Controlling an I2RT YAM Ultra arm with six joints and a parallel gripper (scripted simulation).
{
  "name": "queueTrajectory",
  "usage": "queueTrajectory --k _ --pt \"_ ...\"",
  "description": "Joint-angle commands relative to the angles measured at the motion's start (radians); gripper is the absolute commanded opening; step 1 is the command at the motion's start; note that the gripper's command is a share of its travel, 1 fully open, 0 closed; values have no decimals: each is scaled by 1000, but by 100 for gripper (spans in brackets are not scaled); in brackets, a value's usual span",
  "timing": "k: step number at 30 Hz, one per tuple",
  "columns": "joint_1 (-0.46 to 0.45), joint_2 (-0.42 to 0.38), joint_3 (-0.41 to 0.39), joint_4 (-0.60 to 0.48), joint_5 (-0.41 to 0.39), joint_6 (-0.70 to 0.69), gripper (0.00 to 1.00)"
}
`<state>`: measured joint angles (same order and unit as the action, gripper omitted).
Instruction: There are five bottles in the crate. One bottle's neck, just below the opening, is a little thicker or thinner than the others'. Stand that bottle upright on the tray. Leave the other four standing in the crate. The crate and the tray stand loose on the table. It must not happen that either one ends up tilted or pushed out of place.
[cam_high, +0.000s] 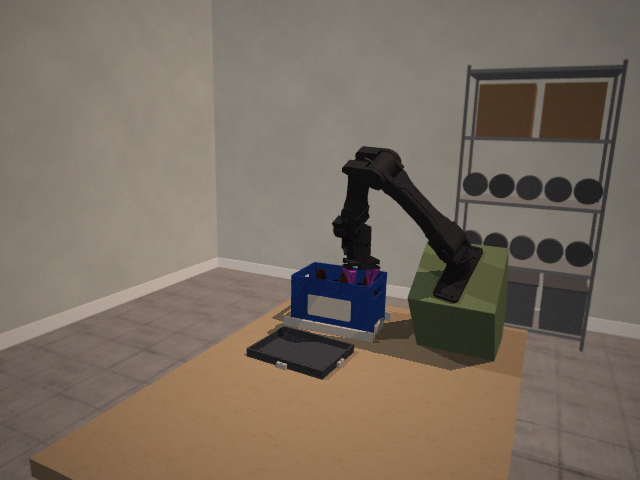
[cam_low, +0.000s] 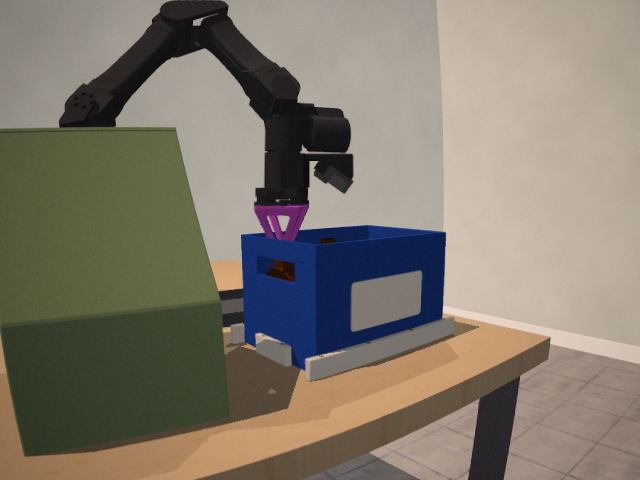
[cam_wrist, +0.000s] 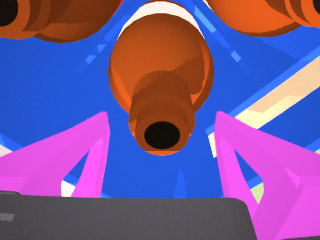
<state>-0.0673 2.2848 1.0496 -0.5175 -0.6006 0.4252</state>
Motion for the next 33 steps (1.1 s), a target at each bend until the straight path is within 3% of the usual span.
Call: queueTrajectory --k 1,16,33 --pt "-31 -32 34 -25 7 -16 61" --pt "-108 -117 90 -214 23 -104 61" --pt "-151 -146 143 -332 33 -157 61"
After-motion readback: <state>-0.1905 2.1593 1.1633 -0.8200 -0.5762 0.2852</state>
